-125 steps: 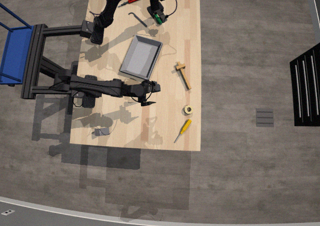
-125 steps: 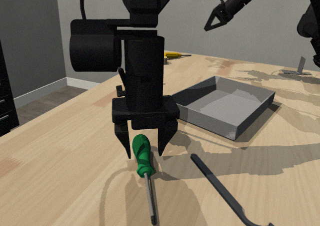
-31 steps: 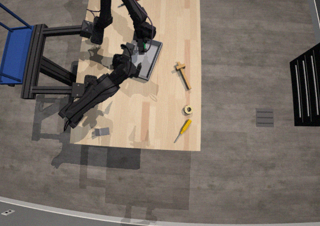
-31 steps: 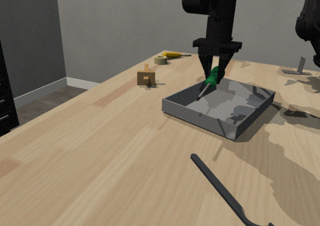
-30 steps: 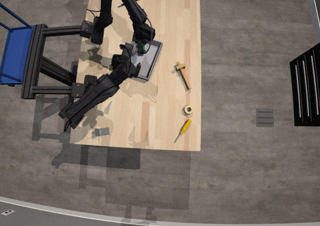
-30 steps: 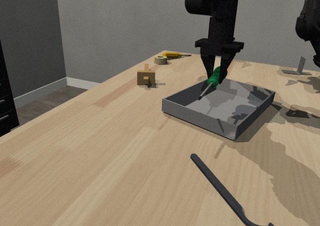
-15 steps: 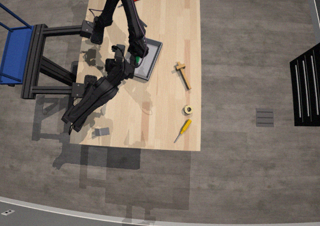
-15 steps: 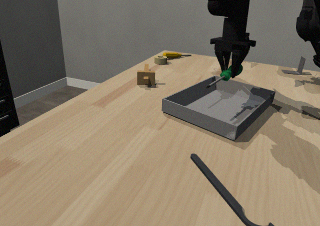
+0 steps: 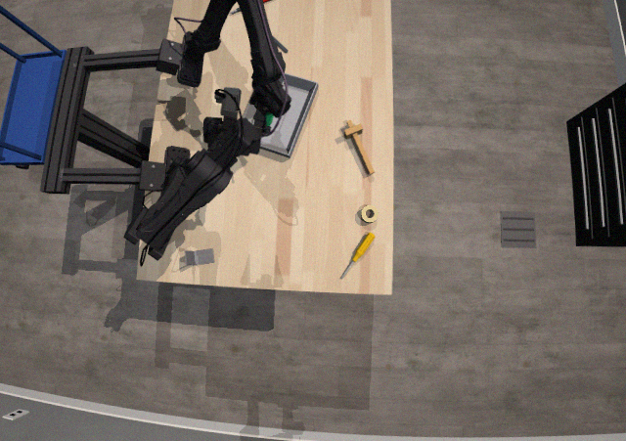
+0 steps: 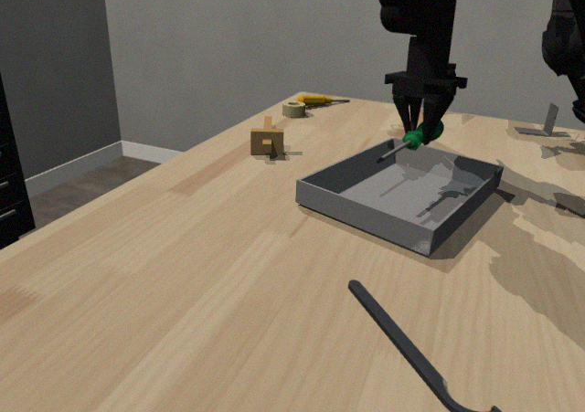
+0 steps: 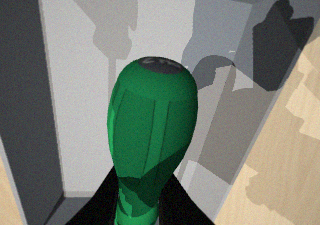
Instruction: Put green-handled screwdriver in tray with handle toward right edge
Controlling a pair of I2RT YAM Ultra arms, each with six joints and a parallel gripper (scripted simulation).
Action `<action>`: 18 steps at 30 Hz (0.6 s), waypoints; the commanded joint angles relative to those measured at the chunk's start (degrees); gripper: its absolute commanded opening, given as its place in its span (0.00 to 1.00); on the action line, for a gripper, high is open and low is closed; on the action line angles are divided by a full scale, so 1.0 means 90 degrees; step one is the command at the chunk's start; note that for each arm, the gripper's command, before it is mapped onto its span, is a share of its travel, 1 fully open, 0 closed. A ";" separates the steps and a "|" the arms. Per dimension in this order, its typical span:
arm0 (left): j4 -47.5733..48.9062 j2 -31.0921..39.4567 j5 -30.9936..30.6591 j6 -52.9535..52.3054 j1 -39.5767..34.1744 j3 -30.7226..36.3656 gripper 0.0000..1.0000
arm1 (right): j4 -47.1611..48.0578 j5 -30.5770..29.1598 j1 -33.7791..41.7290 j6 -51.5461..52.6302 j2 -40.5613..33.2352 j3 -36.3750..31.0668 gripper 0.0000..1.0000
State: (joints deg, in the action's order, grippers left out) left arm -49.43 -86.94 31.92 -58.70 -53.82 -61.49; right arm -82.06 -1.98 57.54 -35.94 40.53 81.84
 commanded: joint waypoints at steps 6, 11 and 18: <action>0.0681 -0.0271 -0.0120 -0.0269 0.0128 0.0192 0.18 | -0.0231 -0.0218 0.0235 0.0024 0.0070 0.0271 1.00; 0.1422 -0.0557 -0.0201 -0.0579 0.0415 0.0499 0.18 | -0.0244 -0.0294 0.0326 0.0032 0.0076 0.0281 1.00; 0.1942 -0.0789 -0.0265 -0.0797 0.0604 0.0669 0.18 | -0.0248 -0.0358 0.0405 0.0084 0.0078 0.0282 1.00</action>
State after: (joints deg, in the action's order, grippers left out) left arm -36.58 -93.56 30.89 -64.03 -48.60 -56.23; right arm -82.83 -4.45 60.34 -35.77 40.71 82.28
